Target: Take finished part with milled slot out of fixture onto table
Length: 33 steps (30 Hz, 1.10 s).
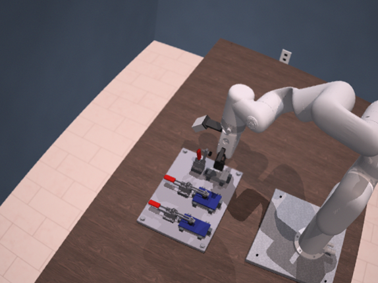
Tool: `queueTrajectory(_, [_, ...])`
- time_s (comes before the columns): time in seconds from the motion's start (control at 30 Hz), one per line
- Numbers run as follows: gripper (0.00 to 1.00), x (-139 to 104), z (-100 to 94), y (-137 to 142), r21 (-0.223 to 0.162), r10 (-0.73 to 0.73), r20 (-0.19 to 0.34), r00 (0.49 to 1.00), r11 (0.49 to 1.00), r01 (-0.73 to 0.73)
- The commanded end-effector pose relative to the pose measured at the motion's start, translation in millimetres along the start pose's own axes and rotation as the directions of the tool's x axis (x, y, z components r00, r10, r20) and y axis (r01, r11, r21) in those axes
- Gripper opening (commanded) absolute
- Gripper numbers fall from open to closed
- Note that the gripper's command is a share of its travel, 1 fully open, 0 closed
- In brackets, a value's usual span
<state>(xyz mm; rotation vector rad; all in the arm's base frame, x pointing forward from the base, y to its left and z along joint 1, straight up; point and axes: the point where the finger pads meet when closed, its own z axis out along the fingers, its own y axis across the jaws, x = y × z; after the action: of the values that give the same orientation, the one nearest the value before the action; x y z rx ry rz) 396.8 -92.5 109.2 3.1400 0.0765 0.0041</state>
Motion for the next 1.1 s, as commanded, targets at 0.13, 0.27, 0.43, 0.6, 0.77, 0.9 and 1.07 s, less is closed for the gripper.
queueTrajectory(0.13, [1.00, 1, 10.1, 0, -0.001, 0.000, -0.003, 1.000, 1.000, 0.000])
queueTrajectory(0.27, [1.00, 1, 20.2, 0, -0.001, 0.000, -0.003, 1.000, 1.000, 0.000])
queueTrajectory(0.43, [1.00, 1, 32.5, 0, -0.001, 0.000, -0.003, 1.000, 1.000, 0.000])
queueTrajectory(0.6, [1.00, 1, 38.4, 1, -0.001, 0.000, -0.003, 1.000, 1.000, 0.000])
queueTrajectory(0.77, [1.00, 1, 44.1, 1, -0.001, 0.000, -0.003, 1.000, 1.000, 0.000])
queueTrajectory(0.9, [1.00, 1, 45.2, 1, -0.001, 0.000, -0.003, 1.000, 1.000, 0.000])
queueTrajectory(1.07, [1.00, 1, 45.3, 1, -0.001, 0.000, -0.003, 1.000, 1.000, 0.000])
